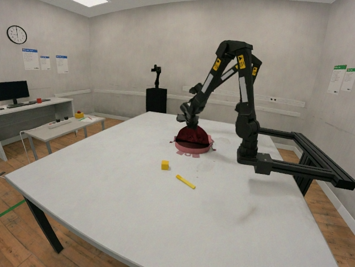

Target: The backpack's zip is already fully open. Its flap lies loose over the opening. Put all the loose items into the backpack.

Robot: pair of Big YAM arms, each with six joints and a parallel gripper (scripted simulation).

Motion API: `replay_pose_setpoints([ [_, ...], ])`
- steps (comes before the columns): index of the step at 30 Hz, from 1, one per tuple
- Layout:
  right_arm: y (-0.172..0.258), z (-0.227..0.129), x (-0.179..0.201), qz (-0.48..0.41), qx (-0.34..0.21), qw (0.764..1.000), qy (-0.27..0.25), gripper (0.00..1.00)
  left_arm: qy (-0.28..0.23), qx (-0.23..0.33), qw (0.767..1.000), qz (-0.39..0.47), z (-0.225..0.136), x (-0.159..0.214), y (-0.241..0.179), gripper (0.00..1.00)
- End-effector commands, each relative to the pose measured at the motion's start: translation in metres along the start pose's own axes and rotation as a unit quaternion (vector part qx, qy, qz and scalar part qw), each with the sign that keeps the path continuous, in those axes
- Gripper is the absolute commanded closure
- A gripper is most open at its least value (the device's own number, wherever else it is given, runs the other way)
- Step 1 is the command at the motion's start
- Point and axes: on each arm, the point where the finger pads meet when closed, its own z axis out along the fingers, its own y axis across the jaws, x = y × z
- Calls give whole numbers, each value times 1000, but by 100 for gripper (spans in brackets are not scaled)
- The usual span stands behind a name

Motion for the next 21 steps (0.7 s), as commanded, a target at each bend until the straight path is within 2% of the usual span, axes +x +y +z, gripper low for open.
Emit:
replay_pose_setpoints([
  [1,1,-3,-26,-1,-1,1000,-25,10,-15,18,1000,8,14,-19,-26,100],
  [5,1,-3,-26,-1,-1,1000,-25,10,-15,18,1000,8,18,-19,-28,100],
  [6,1,-3,-26,-1,-1,1000,-25,10,-15,19,1000,8,36,-18,-38,100],
  [19,1,-3,-26,-1,-1,1000,-25,10,-14,19,1000,7,62,-16,-39,100],
  [20,1,-3,-26,-1,-1,1000,-25,10,-14,20,1000,7,80,-15,-40,100],
  [21,1,-3,-26,-1,-1,1000,-25,10,-14,20,1000,7,80,-15,-40,100],
])
